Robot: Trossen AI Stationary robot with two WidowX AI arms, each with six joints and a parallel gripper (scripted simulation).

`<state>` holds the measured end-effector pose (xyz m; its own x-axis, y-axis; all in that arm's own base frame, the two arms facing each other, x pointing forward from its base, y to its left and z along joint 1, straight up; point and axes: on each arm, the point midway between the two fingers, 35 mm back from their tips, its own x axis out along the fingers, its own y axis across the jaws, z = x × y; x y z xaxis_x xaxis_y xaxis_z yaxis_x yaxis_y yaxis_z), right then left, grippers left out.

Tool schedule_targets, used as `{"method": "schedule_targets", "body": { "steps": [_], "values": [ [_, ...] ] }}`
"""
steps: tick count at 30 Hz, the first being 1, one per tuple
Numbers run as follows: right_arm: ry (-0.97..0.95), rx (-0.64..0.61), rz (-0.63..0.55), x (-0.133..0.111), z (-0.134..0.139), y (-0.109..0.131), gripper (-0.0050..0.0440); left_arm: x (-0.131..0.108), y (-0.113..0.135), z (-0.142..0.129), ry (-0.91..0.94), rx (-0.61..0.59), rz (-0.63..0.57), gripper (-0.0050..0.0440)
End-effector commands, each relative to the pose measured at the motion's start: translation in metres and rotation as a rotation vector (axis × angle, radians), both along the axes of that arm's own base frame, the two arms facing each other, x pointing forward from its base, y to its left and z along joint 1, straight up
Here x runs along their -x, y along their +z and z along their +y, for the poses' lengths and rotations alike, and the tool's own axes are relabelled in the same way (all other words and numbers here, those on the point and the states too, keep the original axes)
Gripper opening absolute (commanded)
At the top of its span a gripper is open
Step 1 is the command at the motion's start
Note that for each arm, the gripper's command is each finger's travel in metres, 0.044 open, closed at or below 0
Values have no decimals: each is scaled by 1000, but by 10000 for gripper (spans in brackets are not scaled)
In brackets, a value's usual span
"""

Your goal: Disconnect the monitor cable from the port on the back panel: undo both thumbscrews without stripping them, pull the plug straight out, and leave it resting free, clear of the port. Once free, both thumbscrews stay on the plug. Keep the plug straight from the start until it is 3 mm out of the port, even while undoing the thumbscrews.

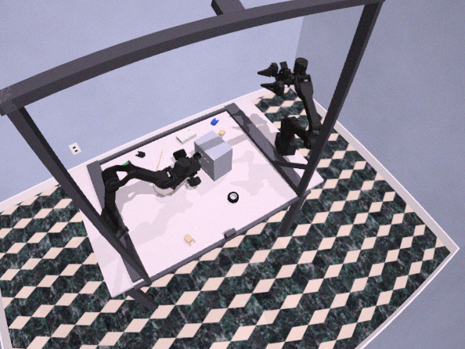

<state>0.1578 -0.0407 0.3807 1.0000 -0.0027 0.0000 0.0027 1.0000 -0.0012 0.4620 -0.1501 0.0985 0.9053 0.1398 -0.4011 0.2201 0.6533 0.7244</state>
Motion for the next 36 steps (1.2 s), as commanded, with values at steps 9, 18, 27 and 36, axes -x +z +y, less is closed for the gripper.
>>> {"method": "schedule_targets", "body": {
  "steps": [9,18,27,36],
  "values": [
    [3,4,-1,0,1,3,440,-2,13,-1,2,22,-26,360],
    [3,4,-1,0,1,3,440,-2,13,-1,2,22,-26,440],
    [3,4,-1,0,1,3,440,-7,10,-5,-21,-149,-99,440],
    [3,4,-1,0,1,3,440,-4,3,-7,-10,-447,-192,440]
  ]
}}
